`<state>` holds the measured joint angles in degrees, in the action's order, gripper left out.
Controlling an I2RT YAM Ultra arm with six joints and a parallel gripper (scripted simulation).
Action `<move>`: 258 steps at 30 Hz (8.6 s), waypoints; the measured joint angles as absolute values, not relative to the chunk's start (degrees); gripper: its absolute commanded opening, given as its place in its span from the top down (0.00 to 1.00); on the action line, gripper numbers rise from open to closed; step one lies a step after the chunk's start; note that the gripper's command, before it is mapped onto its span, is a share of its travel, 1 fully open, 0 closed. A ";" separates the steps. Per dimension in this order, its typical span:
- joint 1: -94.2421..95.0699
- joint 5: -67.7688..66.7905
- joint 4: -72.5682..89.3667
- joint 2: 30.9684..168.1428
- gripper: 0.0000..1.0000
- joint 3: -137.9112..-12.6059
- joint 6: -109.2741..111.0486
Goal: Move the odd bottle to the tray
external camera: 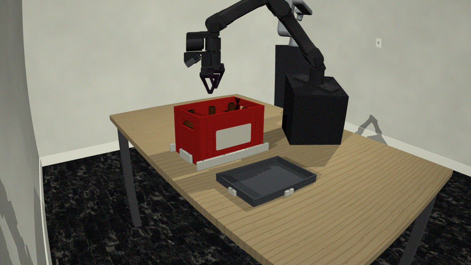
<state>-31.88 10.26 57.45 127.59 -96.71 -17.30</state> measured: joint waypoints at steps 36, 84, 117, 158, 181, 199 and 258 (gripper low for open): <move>-31.88 10.41 58.24 128.38 1.00 -96.92 -17.41; -31.90 10.41 58.24 128.38 0.39 -96.92 -17.41; -31.90 10.41 58.24 128.38 0.39 -96.92 -17.41; -31.03 10.41 52.36 130.96 0.39 -94.45 -18.48; -30.83 10.41 50.50 131.46 0.39 -93.95 -18.74; -30.83 10.41 50.50 131.46 0.39 -93.95 -18.74; -30.63 10.41 50.50 131.46 0.39 -93.95 -18.87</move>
